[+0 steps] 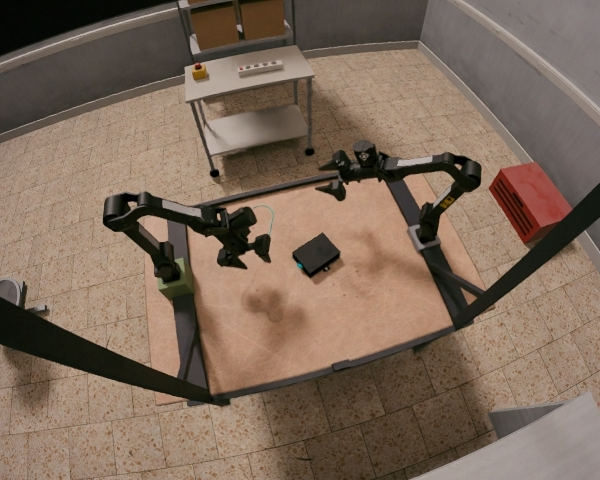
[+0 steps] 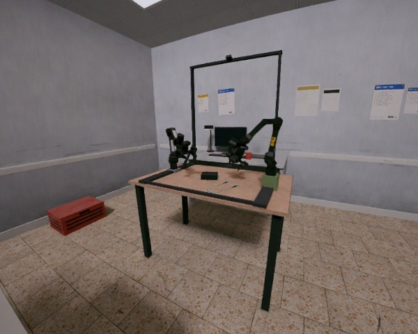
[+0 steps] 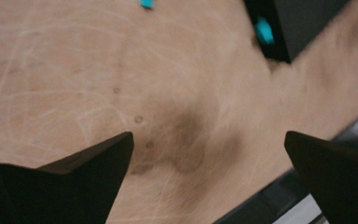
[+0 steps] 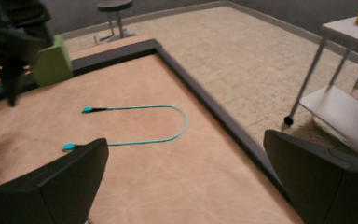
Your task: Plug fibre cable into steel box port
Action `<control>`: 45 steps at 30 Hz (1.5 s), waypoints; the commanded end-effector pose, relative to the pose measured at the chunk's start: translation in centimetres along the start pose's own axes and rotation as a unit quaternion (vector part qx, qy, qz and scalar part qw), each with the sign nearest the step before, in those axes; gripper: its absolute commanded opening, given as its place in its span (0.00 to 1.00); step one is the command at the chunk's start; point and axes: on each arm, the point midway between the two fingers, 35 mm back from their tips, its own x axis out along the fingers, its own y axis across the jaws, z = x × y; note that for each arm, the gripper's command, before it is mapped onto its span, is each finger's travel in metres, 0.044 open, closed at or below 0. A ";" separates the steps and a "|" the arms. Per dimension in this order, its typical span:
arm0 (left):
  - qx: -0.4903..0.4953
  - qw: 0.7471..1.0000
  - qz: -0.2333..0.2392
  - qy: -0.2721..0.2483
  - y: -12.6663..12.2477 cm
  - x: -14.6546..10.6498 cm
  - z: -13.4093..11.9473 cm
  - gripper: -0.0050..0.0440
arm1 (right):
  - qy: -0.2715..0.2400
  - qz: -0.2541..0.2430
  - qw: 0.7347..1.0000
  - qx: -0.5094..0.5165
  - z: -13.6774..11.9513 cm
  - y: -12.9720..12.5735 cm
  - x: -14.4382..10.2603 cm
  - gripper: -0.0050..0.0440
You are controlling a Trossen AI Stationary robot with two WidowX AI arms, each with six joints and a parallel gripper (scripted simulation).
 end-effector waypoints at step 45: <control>-0.639 0.767 -0.048 -0.022 10.9 2.8 11.8 1.00 | 0.069 0.088 0.992 -0.055 1.6 13.4 1.6 1.00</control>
